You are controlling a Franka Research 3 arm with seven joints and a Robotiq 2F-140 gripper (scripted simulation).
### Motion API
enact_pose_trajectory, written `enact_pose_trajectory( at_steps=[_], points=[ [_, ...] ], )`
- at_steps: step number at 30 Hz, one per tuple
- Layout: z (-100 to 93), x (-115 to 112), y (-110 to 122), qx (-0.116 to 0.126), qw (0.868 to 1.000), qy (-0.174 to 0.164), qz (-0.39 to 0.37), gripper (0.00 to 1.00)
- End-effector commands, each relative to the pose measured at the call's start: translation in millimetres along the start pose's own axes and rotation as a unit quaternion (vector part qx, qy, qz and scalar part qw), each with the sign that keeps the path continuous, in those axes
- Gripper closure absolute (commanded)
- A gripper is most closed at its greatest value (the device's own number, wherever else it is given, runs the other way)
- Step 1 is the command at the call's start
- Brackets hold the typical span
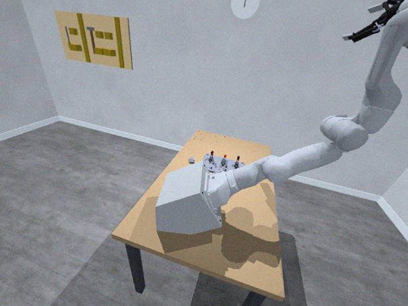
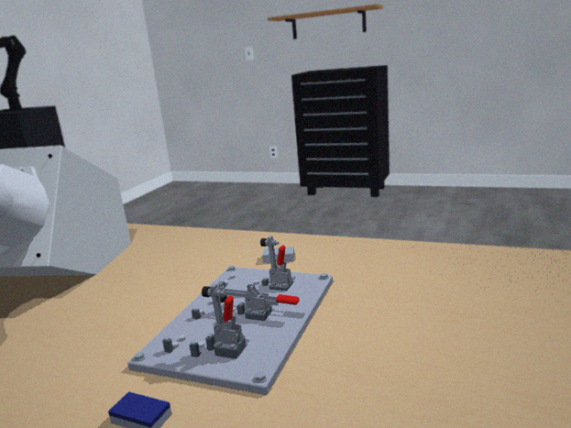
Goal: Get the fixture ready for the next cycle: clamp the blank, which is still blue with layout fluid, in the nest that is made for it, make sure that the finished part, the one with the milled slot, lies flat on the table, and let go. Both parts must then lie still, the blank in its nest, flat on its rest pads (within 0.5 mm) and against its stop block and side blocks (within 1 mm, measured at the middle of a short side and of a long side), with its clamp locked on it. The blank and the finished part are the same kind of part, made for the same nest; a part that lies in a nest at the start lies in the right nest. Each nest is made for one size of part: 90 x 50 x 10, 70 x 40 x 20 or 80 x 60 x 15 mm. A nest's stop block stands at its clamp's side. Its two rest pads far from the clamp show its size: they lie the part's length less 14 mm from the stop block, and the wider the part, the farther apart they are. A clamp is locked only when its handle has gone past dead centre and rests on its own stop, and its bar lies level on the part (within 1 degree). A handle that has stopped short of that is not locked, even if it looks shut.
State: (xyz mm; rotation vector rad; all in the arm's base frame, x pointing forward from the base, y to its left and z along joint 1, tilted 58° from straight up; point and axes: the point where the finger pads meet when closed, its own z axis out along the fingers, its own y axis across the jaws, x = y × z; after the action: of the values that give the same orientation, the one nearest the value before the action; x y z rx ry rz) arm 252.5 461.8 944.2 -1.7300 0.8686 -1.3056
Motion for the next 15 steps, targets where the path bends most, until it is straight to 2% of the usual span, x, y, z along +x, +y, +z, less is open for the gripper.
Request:
enact_pose_trajectory(
  at_steps=[1, 3, 4, 10, 11, 15],
  points=[
    [8.8, -6, 8, -0.012, 0.999, -0.005, -0.041, 0.00],
    [8.8, -6, 8, -0.012, 0.999, -0.005, -0.041, 0.00],
    [43.5, -8, 31, -0.048, 0.996, 0.000, -0.076, 0.00],
    [43.5, -8, 31, -0.048, 0.996, 0.000, -0.076, 0.00],
    [78.9, -8, 58, -0.086, 0.990, 0.002, -0.110, 0.00],
    [78.9, -8, 58, -0.086, 0.990, 0.002, -0.110, 0.00]
  ],
)
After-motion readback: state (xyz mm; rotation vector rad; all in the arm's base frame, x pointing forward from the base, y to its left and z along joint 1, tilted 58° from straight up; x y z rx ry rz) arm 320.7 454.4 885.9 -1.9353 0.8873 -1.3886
